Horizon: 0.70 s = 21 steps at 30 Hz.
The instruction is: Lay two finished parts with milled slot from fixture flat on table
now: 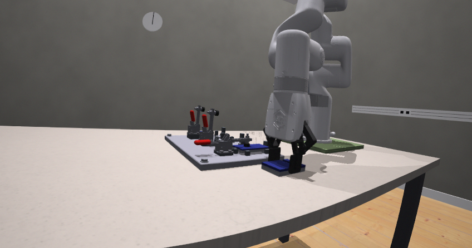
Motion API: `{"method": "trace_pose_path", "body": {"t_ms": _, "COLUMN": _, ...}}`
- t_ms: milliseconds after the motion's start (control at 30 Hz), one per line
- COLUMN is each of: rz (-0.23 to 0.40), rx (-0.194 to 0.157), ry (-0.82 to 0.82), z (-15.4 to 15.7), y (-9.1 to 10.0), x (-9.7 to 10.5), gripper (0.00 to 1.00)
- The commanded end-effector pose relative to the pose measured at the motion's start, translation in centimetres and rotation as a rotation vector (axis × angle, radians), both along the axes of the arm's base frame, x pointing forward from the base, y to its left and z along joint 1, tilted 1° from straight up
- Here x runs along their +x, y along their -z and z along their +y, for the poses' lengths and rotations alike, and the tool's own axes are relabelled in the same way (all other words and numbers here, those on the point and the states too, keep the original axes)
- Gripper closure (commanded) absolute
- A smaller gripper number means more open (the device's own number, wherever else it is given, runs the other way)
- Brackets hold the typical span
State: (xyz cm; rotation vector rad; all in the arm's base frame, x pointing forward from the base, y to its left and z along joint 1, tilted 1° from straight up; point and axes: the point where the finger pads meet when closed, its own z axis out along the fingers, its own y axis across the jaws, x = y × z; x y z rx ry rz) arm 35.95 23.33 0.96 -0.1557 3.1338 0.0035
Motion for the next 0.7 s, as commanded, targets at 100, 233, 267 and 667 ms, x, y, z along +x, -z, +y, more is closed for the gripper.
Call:
{"method": "trace_pose_path", "body": {"t_ms": 100, "rz": -0.003, "rx": 0.002, "ry": 0.000, "z": 0.08, "y": -0.12, "x": 0.12, "gripper": 1.00}}
{"method": "trace_pose_path", "body": {"t_ms": 233, "rz": -0.003, "rx": 0.002, "ry": 0.000, "z": 0.08, "y": -0.12, "x": 0.12, "gripper": 1.00}}
{"method": "trace_pose_path", "body": {"t_ms": 267, "rz": -0.003, "rx": 0.002, "ry": 0.000, "z": 0.08, "y": -0.12, "x": 0.12, "gripper": 1.00}}
{"method": "trace_pose_path", "body": {"t_ms": 667, "rz": -0.003, "rx": 0.002, "ry": 0.000, "z": 0.07, "y": -0.11, "x": 0.11, "gripper": 0.05}}
